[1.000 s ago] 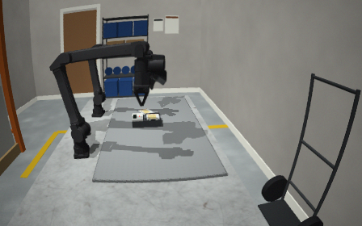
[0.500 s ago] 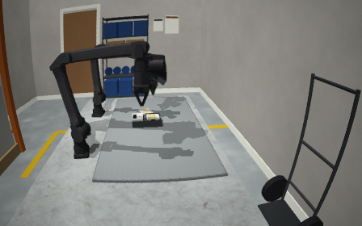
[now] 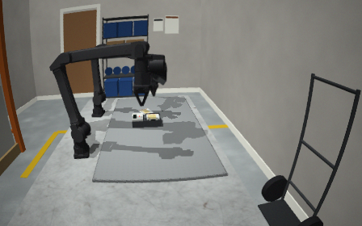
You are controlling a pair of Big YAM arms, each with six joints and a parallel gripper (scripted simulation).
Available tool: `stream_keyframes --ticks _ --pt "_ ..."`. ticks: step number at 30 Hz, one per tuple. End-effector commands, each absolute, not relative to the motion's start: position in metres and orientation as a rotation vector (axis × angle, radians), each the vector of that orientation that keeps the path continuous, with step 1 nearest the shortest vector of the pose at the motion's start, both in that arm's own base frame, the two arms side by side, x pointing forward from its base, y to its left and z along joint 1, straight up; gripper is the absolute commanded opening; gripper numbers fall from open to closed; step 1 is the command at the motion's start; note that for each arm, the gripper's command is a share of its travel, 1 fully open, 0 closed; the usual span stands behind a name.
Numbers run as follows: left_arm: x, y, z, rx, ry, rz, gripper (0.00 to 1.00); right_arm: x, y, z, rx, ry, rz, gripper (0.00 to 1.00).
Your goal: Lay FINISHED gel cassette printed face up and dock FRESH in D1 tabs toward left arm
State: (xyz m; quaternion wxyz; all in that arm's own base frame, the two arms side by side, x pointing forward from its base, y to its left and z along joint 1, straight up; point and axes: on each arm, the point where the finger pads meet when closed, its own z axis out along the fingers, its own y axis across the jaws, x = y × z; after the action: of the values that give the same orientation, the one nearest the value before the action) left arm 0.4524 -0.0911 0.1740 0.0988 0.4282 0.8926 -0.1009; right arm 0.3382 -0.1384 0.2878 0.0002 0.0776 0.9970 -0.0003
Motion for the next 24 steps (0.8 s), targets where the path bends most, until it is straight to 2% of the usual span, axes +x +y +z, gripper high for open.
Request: stream_keyframes --ticks 1,24 --pt "0.4598 -0.0832 0.1761 1.241 2.650 -0.294 0.00 0.3323 -0.1359 0.2927 0.257 3.131 0.000 0.00" --pt "0.4580 -0.0735 0.1855 1.241 2.644 -0.291 0.00 0.3323 -0.1359 0.2927 0.257 3.131 0.000 0.00"
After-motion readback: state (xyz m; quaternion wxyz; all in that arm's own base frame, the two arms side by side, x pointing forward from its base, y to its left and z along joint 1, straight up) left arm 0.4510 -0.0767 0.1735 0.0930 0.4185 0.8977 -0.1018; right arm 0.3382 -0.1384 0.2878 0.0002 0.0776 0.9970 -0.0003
